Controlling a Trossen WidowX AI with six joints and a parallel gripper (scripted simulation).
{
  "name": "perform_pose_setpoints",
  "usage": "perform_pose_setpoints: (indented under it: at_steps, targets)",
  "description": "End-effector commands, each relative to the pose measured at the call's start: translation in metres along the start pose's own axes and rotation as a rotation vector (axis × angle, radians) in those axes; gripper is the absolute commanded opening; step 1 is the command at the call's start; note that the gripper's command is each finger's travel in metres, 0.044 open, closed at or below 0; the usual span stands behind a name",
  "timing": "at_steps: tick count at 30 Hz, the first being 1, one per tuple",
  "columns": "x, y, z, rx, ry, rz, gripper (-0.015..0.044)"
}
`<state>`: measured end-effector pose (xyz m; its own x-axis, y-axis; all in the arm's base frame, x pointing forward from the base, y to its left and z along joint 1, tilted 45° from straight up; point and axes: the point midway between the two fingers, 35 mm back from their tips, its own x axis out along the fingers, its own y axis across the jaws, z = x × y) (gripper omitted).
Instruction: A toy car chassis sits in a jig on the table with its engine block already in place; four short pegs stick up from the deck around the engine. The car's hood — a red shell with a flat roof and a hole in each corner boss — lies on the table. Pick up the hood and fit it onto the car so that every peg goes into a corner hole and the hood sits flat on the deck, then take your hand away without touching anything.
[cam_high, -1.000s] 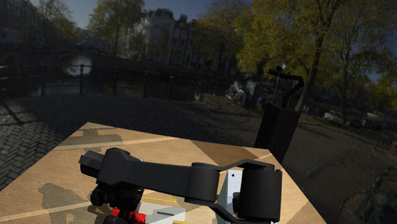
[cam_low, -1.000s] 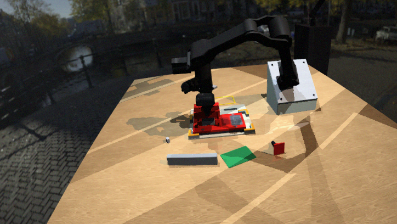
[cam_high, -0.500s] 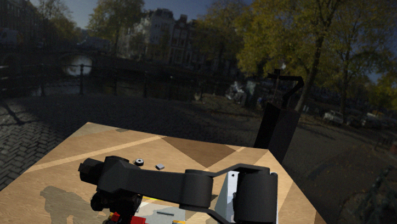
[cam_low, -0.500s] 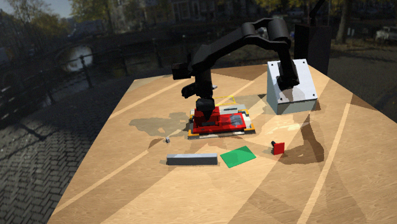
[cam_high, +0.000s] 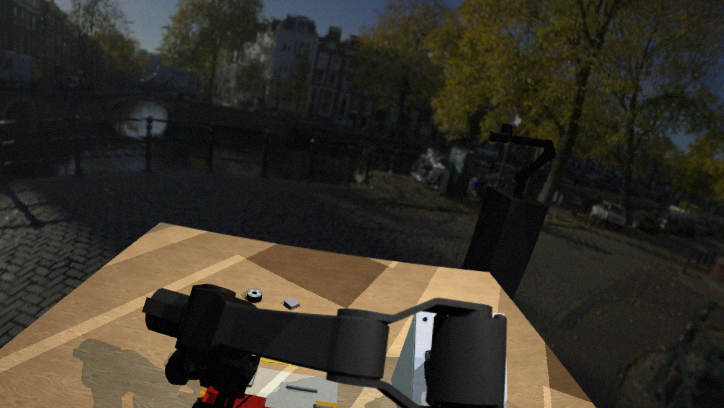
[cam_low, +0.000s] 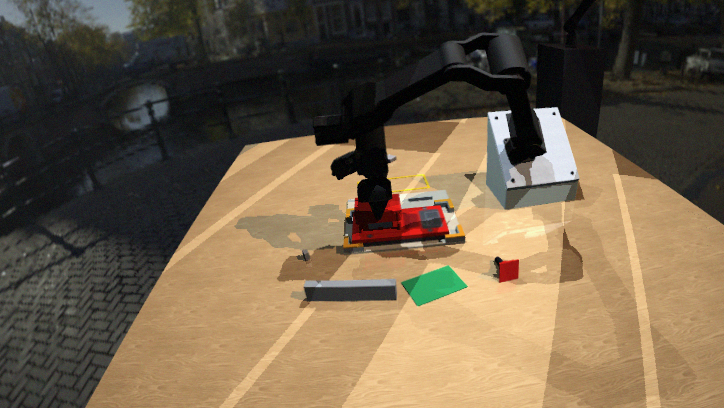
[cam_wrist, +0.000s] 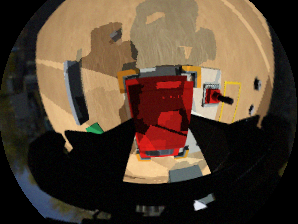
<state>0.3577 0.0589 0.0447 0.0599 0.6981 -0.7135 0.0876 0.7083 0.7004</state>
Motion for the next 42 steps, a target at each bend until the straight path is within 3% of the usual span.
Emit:
perform_pose_setpoints:
  at_steps: [1, 42]
  targets:
    - [0.001, 0.001, 0.0, 0.002, 0.0, 0.004, 0.0]
    - [0.009, 0.0, 0.0, 0.002, -0.001, 0.003, 0.0]
